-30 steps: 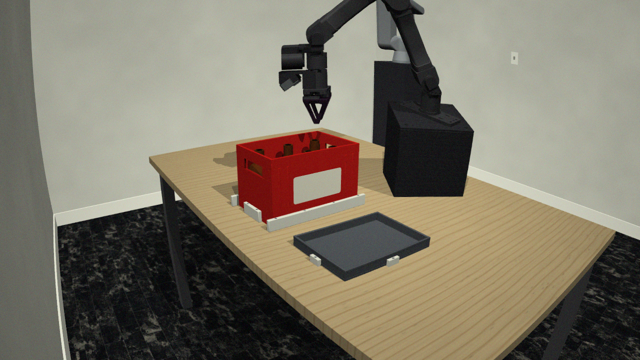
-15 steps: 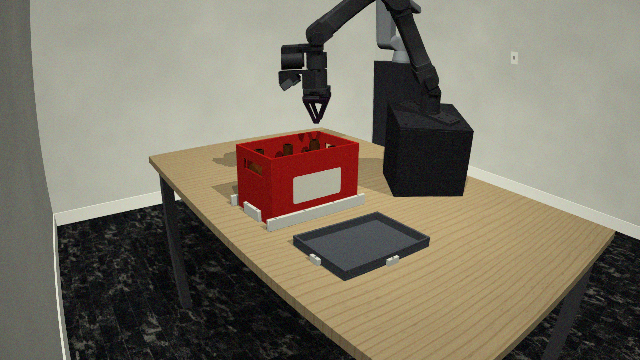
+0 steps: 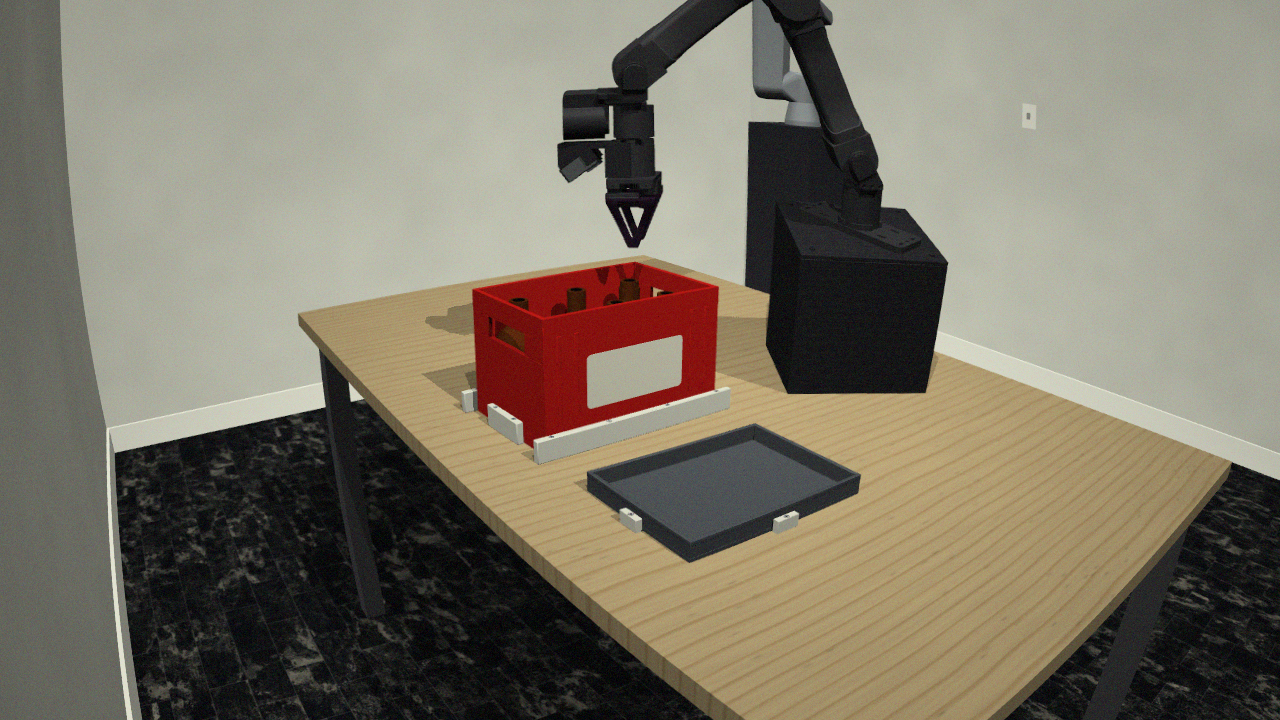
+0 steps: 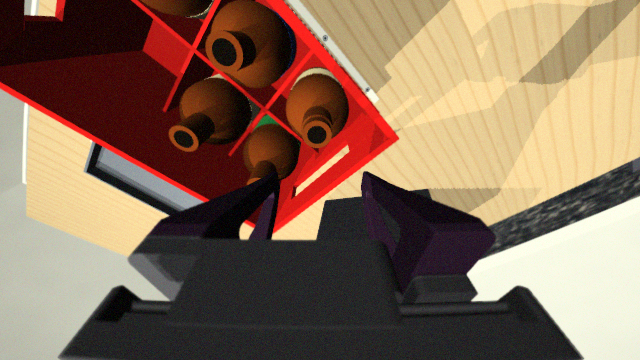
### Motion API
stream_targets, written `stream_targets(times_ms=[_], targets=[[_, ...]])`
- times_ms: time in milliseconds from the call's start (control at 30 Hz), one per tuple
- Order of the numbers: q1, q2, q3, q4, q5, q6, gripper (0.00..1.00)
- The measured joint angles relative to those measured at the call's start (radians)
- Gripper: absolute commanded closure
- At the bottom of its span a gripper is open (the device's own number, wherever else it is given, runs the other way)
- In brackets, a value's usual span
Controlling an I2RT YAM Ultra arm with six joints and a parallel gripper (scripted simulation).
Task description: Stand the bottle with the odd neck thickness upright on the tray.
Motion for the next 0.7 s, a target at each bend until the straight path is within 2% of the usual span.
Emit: stream_targets(times_ms=[700], targets=[[0.005, 0.016, -0.006, 0.039, 0.0, 0.003, 0.39]])
